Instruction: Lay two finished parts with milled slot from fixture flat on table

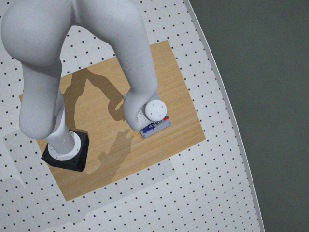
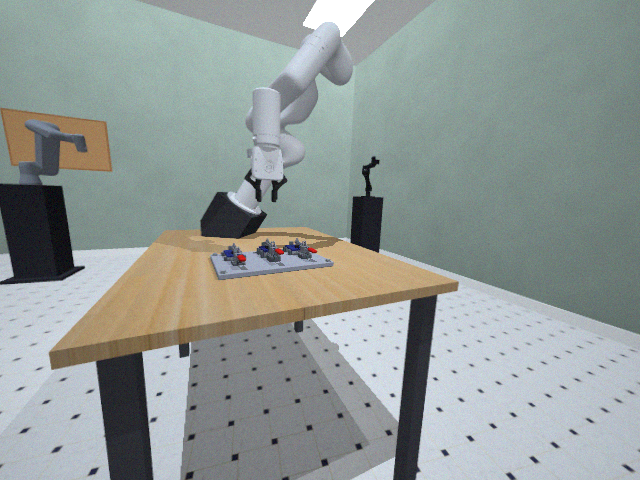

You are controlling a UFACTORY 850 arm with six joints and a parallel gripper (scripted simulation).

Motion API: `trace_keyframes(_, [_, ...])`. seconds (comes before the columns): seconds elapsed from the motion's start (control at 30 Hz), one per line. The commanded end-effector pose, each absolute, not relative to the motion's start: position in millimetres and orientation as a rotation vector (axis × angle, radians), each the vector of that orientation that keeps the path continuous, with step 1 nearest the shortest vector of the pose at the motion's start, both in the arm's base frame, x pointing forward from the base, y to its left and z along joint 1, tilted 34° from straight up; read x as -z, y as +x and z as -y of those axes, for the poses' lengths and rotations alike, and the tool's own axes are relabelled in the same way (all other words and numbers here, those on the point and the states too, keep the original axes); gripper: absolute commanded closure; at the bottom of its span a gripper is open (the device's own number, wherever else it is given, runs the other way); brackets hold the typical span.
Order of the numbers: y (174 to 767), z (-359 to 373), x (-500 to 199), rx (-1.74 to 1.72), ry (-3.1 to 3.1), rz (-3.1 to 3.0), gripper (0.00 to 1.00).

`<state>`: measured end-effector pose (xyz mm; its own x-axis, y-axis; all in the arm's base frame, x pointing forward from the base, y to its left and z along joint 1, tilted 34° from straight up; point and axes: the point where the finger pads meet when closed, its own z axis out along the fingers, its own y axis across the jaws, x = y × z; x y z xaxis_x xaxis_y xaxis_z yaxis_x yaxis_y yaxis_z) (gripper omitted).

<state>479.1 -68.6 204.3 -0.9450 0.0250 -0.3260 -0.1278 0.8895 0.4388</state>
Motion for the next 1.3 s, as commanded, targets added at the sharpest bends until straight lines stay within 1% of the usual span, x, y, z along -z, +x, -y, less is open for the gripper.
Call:
trace_keyframes(0.0, [479.5,68.9,-204.7,-0.665,-0.077,-2.731,0.52])
trace_keyframes(1.27, [480.4,67.6,-202.3,-0.671,-0.076,-2.717,0.52])
